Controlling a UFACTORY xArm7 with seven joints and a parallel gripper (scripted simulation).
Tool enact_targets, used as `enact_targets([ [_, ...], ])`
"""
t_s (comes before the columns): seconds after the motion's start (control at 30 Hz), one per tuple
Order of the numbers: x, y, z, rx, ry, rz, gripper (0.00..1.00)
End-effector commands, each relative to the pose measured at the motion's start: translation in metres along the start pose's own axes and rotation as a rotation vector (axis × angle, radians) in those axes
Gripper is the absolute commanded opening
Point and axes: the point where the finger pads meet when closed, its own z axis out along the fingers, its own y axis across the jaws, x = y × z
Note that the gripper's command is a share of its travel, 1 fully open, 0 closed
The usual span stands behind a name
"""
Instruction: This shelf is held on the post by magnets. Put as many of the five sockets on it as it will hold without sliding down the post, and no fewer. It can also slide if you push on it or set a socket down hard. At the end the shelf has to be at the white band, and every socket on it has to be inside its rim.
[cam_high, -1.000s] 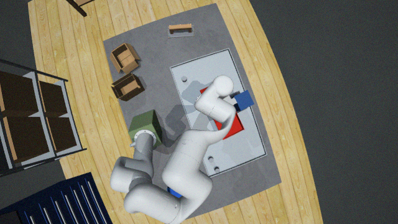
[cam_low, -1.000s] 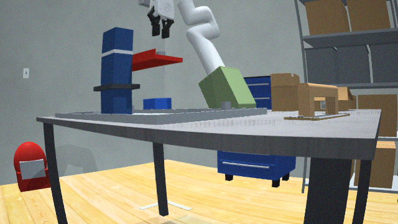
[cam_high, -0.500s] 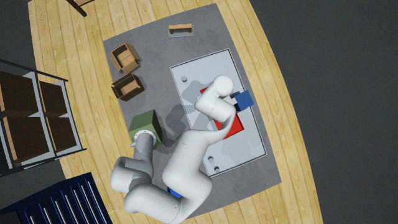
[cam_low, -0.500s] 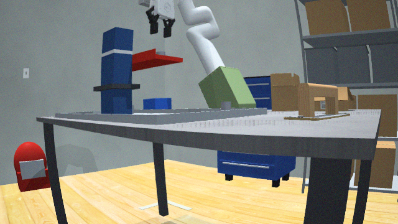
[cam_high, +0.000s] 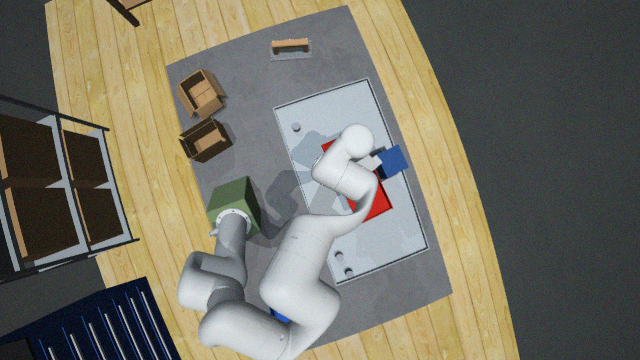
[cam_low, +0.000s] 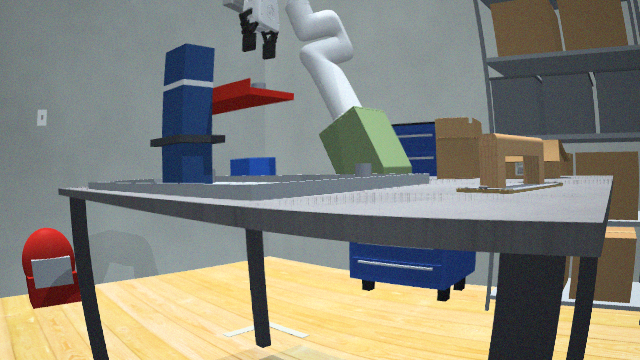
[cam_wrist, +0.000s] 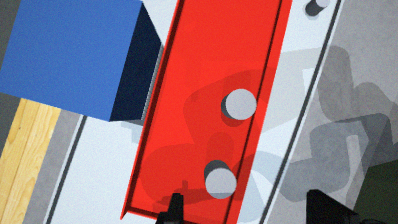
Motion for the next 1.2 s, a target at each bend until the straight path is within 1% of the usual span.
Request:
enact_targets([
  [0.0,0.003,0.008,-0.005,0.002,-0.008,-0.185,1.0],
  [0.03,0.004,0.011,-0.006,0.001,-0.009,-0.239,1.0],
  [0.07,0.004,0.011,-0.006,0.001,-0.009,-0.239,1.0],
  [0.1,0.005,0.014,-0.006,0.001,-0.01,-0.297,1.0],
  [0.17,0.005,0.014,-0.006,0.001,-0.01,-0.297,1.0],
  [0.23,0.007,0.021,-0.008,0.001,-0.012,-0.424,1.0],
  [0.27,0.007,0.021,-0.008,0.001,-0.012,-0.424,1.0],
  [0.3,0.008,0.024,-0.009,0.0,-0.013,-0.493,1.0],
  [0.33,0.008,0.024,-0.009,0.0,-0.013,-0.493,1.0],
  [0.37,0.009,0.028,-0.01,0.0,-0.014,-0.564,1.0],
  [0.4,0.009,0.028,-0.01,0.0,-0.014,-0.564,1.0],
  [0.43,0.011,0.032,-0.011,0.001,-0.015,-0.639,1.0],
  [0.47,0.011,0.032,-0.011,0.001,-0.015,-0.639,1.0],
  [0.5,0.012,0.036,-0.012,0.001,-0.016,-0.716,1.0],
  [0.57,0.012,0.036,-0.012,0.001,-0.016,-0.716,1.0],
  [0.6,0.013,0.04,-0.012,0.001,-0.017,-0.796,1.0],
  [0.63,0.013,0.04,-0.012,0.001,-0.017,-0.796,1.0],
  [0.67,0.014,0.044,-0.013,0.002,-0.017,-0.878,1.0],
  [0.73,0.014,0.044,-0.013,0.002,-0.017,-0.878,1.0],
  [0.77,0.016,0.049,-0.014,0.002,-0.018,-0.962,1.0],
  [0.8,0.016,0.049,-0.014,0.002,-0.018,-0.962,1.0],
  [0.83,0.017,0.053,-0.015,0.003,-0.019,-1.047,1.0],
  [0.9,0.017,0.053,-0.015,0.003,-0.019,-1.047,1.0],
  [0.93,0.018,0.057,-0.015,0.004,-0.019,-1.133,1.0],
  [0.97,0.018,0.057,-0.015,0.004,-0.019,-1.133,1.0],
  [1.0,0.02,0.062,-0.016,0.005,-0.019,-1.22,1.0],
  [1.07,0.02,0.062,-0.016,0.005,-0.019,-1.22,1.0],
  [1.1,0.021,0.066,-0.017,0.006,-0.02,-1.308,1.0],
  [1.13,0.021,0.066,-0.017,0.006,-0.02,-1.308,1.0],
  [1.17,0.022,0.071,-0.017,0.007,-0.02,-1.396,1.0],
])
